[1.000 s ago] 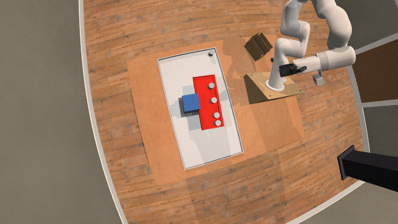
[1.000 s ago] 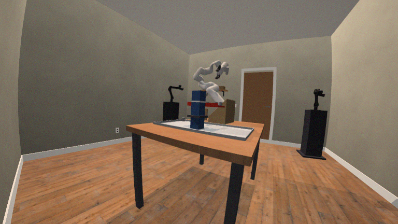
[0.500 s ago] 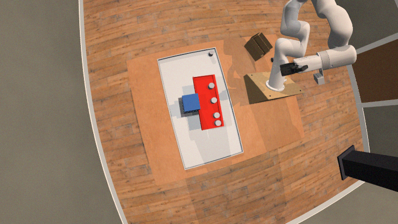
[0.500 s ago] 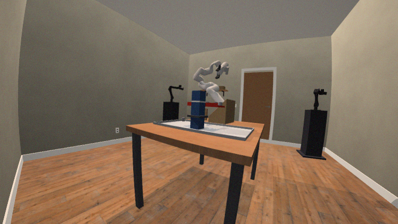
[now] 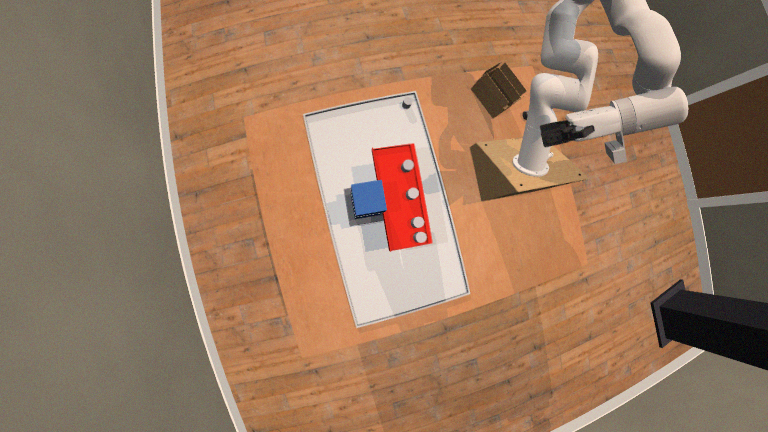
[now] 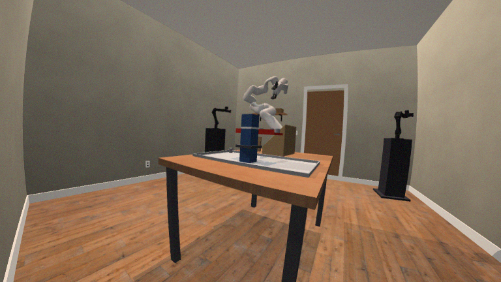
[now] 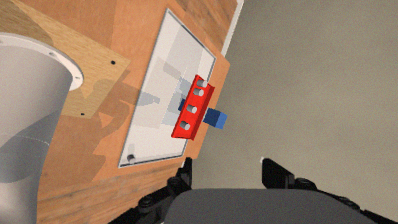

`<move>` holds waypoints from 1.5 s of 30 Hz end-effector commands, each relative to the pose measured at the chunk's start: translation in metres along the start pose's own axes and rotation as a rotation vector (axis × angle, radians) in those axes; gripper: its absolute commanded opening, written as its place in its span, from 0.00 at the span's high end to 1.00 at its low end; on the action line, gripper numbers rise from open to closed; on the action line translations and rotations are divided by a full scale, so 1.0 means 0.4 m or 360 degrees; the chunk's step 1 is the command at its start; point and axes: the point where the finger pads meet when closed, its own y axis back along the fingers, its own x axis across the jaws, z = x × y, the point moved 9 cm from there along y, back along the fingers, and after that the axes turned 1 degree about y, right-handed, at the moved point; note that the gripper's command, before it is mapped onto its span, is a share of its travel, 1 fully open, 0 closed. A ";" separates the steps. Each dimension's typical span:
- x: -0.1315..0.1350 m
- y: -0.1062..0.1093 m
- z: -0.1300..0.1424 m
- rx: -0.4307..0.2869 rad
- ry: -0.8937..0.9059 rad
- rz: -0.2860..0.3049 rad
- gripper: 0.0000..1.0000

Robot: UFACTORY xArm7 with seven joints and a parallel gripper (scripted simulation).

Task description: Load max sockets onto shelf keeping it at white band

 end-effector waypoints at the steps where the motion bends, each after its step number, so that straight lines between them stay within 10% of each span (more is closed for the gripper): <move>1: 0.002 0.002 0.001 0.0003 -0.0003 0.0002 0.00; 36: 0.003 0.000 0.000 0.0005 -0.0004 -0.0003 0.00; 40: 0.050 -0.165 -0.055 0.0142 -0.0094 -0.0399 0.00; 45: 0.059 -0.252 -0.077 0.0195 -0.0159 -0.0590 0.00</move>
